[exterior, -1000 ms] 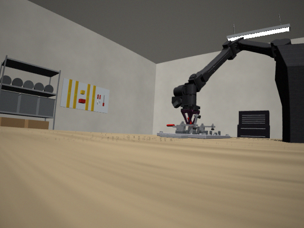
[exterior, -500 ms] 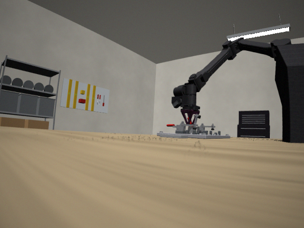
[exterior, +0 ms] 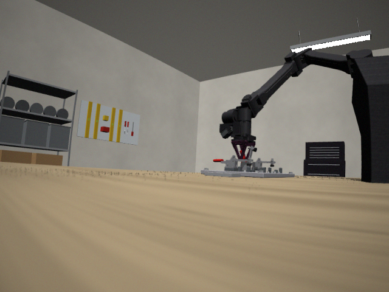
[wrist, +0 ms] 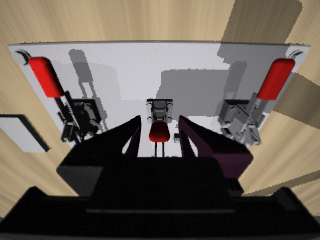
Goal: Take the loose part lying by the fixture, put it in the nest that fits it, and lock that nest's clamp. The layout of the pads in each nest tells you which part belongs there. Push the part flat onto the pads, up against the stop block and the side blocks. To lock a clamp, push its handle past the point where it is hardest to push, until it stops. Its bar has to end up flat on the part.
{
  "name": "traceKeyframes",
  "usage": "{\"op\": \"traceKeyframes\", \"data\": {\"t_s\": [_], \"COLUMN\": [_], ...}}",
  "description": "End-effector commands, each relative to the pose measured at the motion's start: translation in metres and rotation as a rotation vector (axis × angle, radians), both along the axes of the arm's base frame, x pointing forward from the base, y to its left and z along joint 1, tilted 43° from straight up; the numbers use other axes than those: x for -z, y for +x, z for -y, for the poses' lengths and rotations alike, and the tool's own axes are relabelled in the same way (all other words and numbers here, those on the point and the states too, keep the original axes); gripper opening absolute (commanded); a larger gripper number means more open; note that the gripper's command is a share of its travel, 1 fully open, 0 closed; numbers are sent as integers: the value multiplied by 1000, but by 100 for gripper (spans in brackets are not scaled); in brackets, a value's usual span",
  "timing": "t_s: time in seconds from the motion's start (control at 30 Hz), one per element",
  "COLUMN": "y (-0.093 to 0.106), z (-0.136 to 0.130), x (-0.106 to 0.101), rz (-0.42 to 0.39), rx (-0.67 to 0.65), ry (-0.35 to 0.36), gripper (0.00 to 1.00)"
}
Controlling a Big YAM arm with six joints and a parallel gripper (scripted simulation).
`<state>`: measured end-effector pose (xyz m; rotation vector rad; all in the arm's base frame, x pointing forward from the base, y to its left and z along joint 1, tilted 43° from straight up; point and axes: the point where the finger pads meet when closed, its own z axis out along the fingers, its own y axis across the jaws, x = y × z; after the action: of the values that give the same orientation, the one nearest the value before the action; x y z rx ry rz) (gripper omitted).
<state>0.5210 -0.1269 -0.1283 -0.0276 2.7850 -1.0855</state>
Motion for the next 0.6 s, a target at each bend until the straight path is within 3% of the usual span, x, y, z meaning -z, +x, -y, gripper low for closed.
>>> {"op": "traceKeyframes", "data": {"t_s": [0.0,0.57], "y": [2,3], "z": [9,-7], "x": [7,6], "rz": [-2,-10], "rx": [10,-3], "ry": [1,3], "gripper": [45,45]}}
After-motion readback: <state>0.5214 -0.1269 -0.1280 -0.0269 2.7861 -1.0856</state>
